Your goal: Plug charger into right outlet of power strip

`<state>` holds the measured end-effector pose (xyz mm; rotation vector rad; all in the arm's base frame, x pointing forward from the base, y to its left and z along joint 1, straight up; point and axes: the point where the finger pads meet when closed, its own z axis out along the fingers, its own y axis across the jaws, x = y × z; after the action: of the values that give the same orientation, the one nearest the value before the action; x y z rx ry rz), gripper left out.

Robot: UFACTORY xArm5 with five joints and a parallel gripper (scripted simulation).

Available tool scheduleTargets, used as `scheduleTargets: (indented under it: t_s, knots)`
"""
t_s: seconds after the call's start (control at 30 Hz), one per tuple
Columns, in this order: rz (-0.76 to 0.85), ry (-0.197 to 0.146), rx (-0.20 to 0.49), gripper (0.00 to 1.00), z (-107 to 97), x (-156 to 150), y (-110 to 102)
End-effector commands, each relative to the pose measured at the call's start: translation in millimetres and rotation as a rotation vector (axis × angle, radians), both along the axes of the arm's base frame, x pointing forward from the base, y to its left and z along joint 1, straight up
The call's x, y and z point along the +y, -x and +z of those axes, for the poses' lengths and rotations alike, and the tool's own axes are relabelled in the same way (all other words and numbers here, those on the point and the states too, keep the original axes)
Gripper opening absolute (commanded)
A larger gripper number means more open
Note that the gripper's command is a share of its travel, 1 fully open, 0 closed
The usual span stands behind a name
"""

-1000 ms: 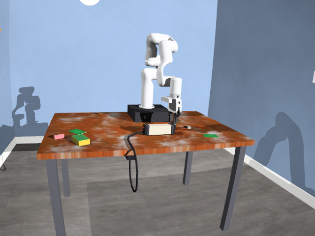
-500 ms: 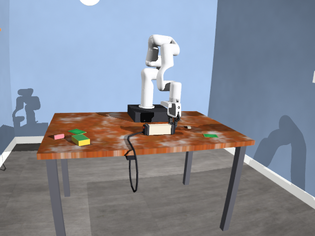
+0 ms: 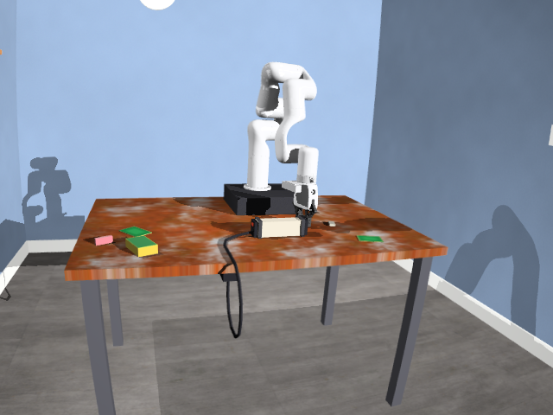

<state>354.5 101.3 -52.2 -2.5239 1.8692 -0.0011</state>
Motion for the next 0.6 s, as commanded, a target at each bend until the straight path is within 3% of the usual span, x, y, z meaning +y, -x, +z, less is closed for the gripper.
scheduleTargets:
  t_s: [0.0,0.17,0.2,0.57]
  knots:
    - [0.000,-0.001,-0.003,0.53,0.5,0.3,-1.2]
    - [0.000,-0.001,-0.003,0.53,0.5,0.3,-1.2]
    - [0.000,-0.001,-0.003,0.00,0.5,0.3,-1.2]
    - [0.000,-0.001,-0.003,0.00,0.5,0.3,-1.2]
